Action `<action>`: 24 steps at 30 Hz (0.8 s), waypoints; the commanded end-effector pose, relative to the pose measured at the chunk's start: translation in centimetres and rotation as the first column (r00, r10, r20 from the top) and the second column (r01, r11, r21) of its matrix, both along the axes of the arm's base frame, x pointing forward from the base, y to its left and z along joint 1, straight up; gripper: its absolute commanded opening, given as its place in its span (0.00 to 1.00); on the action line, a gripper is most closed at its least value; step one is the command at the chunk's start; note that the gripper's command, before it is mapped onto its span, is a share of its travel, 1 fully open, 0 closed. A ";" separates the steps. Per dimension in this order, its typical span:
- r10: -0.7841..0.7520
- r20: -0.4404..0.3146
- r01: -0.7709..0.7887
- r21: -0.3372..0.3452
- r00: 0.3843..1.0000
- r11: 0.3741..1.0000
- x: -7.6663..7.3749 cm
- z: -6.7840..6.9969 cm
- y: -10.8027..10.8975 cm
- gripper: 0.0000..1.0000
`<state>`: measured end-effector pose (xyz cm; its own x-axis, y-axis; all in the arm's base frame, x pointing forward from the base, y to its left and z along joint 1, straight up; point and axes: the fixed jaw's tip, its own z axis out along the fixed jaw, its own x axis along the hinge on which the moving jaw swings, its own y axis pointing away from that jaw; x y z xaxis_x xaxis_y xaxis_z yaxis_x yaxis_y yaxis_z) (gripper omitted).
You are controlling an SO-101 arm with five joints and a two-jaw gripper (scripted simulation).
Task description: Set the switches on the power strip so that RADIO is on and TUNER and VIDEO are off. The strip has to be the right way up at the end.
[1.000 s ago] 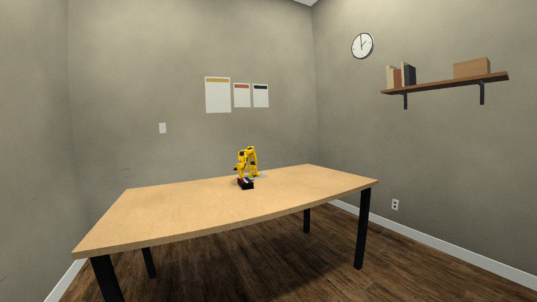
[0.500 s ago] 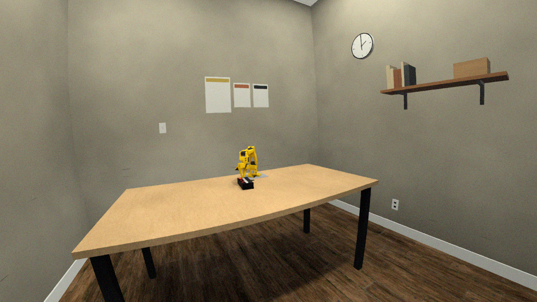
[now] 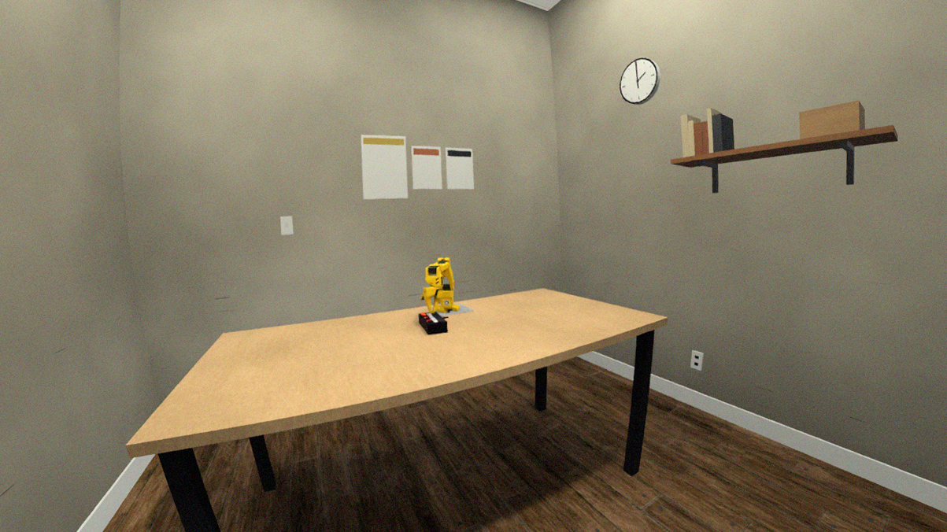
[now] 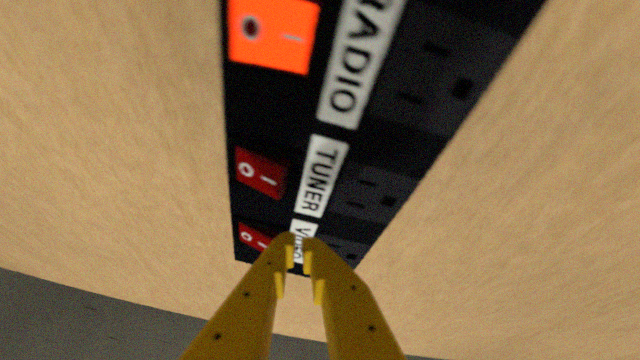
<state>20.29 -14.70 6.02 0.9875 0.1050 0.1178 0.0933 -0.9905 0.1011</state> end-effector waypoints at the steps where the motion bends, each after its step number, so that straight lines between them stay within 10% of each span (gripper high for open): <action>1: -0.053 0.011 0.053 0.008 0.999 0.999 0.1 0.4 0.6 0.00; 24: -0.471 0.023 0.467 0.098 0.882 0.879 0.8 0.9 4.0 0.00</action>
<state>21.24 -11.50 6.59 0.9386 -0.3111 0.1493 -0.3177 -0.9479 0.0223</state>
